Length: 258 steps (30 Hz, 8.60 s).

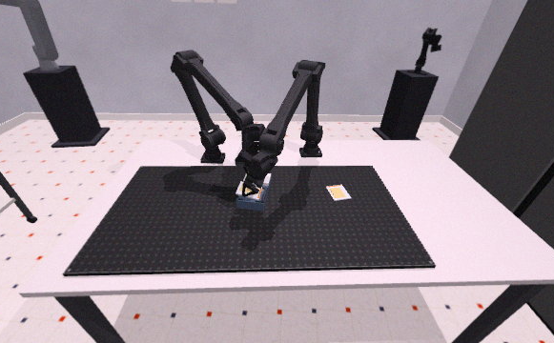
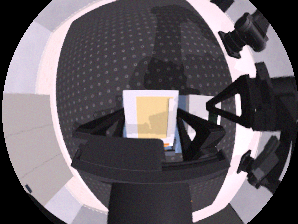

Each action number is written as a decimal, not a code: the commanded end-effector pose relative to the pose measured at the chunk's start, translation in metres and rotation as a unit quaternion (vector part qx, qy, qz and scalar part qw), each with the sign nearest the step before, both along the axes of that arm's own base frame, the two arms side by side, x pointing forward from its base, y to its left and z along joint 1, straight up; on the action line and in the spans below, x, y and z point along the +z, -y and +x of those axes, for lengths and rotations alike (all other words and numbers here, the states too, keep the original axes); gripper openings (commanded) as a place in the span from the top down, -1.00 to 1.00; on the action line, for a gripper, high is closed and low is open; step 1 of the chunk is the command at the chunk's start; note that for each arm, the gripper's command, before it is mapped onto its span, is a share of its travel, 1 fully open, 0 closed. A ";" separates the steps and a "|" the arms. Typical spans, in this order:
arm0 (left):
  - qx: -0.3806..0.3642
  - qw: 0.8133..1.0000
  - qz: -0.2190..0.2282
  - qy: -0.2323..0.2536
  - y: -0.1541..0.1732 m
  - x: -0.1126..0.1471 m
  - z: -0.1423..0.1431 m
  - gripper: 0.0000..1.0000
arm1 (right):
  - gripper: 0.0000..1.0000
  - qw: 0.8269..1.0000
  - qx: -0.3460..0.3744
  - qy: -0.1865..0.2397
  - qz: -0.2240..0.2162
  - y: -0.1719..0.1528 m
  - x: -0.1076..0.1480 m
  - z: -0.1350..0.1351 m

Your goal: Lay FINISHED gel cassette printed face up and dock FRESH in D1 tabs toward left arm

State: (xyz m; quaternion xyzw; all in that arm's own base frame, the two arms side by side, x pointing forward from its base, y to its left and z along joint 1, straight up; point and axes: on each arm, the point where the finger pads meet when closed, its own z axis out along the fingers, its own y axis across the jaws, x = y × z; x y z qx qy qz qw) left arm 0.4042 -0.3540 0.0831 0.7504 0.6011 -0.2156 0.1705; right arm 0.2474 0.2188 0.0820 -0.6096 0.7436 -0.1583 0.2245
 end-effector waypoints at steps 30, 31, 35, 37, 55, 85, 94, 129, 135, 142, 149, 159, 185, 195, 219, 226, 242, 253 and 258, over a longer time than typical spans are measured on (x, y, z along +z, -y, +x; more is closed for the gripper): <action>-0.004 1.000 -0.005 0.008 0.004 -0.001 0.002 1.00 | 1.00 0.996 0.004 -0.066 -0.064 0.036 -0.066 -0.030; -0.004 1.000 -0.005 0.008 0.004 -0.001 0.002 1.00 | 1.00 0.996 0.004 -0.066 -0.064 0.036 -0.066 -0.030; -0.004 1.000 -0.005 0.008 0.004 -0.001 0.002 1.00 | 1.00 0.996 0.004 -0.066 -0.064 0.036 -0.066 -0.030; -0.004 1.000 -0.005 0.008 0.003 -0.001 0.002 1.00 | 1.00 0.996 0.004 -0.066 -0.064 0.036 -0.066 -0.030; -0.004 1.000 -0.005 0.008 0.001 -0.001 0.003 1.00 | 1.00 0.996 0.004 -0.066 -0.064 0.036 -0.066 -0.030; -0.004 1.000 -0.005 0.008 -0.003 -0.001 0.004 1.00 | 1.00 0.996 0.004 -0.066 -0.064 0.036 -0.066 -0.030; -0.004 1.000 -0.005 0.008 -0.004 -0.001 0.004 1.00 | 1.00 0.996 0.004 -0.066 -0.064 0.036 -0.066 -0.030; -0.004 1.000 -0.005 0.008 -0.009 -0.001 0.005 1.00 | 1.00 0.996 0.004 -0.066 -0.064 0.036 -0.066 -0.030; -0.004 1.000 -0.005 0.008 -0.010 -0.001 0.005 1.00 | 1.00 0.996 0.004 -0.066 -0.064 0.036 -0.066 -0.030; -0.004 1.000 -0.005 0.008 -0.012 -0.001 0.005 1.00 | 1.00 0.996 0.004 -0.066 -0.064 0.036 -0.066 -0.030; -0.004 1.000 -0.005 0.008 -0.012 -0.001 0.006 1.00 | 1.00 0.996 0.004 -0.066 -0.064 0.036 -0.066 -0.030; -0.004 1.000 -0.005 0.008 -0.014 -0.001 0.006 1.00 | 1.00 0.996 0.004 -0.066 -0.064 0.036 -0.066 -0.030; -0.004 1.000 -0.005 0.008 -0.018 -0.001 0.007 1.00 | 1.00 0.996 0.004 -0.066 -0.064 0.036 -0.066 -0.030; -0.004 1.000 -0.005 0.008 -0.019 -0.001 0.007 1.00 | 1.00 0.996 0.004 -0.066 -0.064 0.036 -0.066 -0.030; -0.003 1.000 -0.002 0.008 -0.022 -0.002 0.008 1.00 | 1.00 0.996 0.004 -0.066 -0.064 0.036 -0.066 -0.030; -0.002 1.000 0.000 0.008 -0.022 -0.003 0.008 1.00 | 1.00 0.996 0.004 -0.066 -0.064 0.036 -0.066 -0.030; 0.004 1.000 0.016 0.007 -0.021 -0.005 0.007 1.00 | 1.00 0.996 0.004 -0.066 -0.064 0.036 -0.066 -0.030; 0.007 1.000 0.027 0.005 -0.021 -0.006 0.007 1.00 | 1.00 0.996 0.004 -0.066 -0.064 0.036 -0.066 -0.030; 0.009 0.999 0.032 0.004 -0.021 -0.007 0.007 1.00 | 1.00 0.996 0.004 -0.066 -0.064 0.036 -0.066 -0.030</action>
